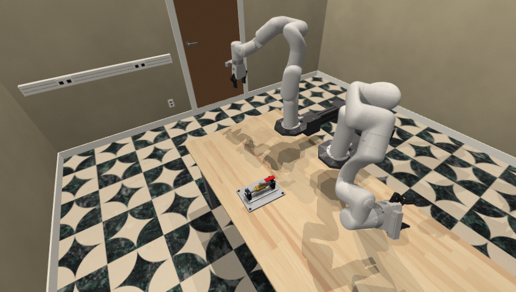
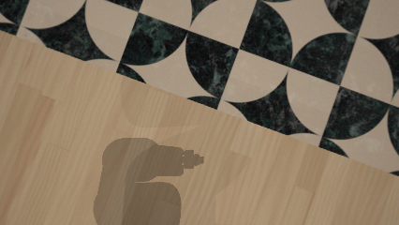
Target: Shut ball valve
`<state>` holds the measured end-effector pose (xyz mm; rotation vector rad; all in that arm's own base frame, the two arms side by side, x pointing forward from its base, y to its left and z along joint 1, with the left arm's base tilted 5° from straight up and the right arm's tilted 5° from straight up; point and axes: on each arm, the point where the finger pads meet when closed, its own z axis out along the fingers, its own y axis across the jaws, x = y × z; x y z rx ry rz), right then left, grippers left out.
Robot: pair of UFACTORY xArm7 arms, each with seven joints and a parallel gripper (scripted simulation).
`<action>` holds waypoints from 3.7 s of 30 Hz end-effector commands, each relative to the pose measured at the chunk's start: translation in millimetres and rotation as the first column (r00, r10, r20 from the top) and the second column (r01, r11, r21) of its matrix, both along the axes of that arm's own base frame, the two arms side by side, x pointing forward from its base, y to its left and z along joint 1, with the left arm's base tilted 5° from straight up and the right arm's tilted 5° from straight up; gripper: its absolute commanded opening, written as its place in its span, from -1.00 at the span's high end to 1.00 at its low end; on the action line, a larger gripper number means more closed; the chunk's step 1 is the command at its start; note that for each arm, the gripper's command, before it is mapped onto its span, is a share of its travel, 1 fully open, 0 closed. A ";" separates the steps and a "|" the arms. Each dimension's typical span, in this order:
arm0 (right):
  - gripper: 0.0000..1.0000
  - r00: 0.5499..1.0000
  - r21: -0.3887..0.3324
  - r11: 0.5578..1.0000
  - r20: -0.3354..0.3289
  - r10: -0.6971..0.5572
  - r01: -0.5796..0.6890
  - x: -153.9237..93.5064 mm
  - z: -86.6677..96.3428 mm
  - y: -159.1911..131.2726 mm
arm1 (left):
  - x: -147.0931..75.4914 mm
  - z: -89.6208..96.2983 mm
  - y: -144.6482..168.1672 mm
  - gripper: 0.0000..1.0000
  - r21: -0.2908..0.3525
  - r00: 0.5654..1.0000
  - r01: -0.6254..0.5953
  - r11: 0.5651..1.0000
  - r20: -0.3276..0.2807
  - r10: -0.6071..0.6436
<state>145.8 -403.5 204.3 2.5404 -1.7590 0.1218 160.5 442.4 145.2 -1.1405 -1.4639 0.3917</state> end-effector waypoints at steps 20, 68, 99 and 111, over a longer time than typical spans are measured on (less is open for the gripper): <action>-1.00 0.955 0.015 0.955 -0.010 -0.295 0.295 -122.3 67.2 0.0 | 0.6 1.7 0.6 -1.00 0.003 1.000 0.000 1.000 0.002 0.000; -1.00 0.944 0.017 0.944 -0.011 -0.330 0.330 -136.4 74.8 3.4 | 39.6 -24.7 -115.4 -1.00 0.046 0.941 -0.212 0.976 0.279 0.192; -1.00 0.944 0.017 0.944 -0.011 -0.330 0.330 -136.4 74.8 3.4 | 131.7 -91.4 -395.3 -1.00 -0.095 0.393 -0.636 0.766 0.814 0.427; -1.00 0.944 0.017 0.944 -0.011 -0.330 0.330 -136.4 74.8 3.4 | 164.1 -114.0 -496.3 -1.00 -0.217 0.107 -0.724 0.655 0.902 0.417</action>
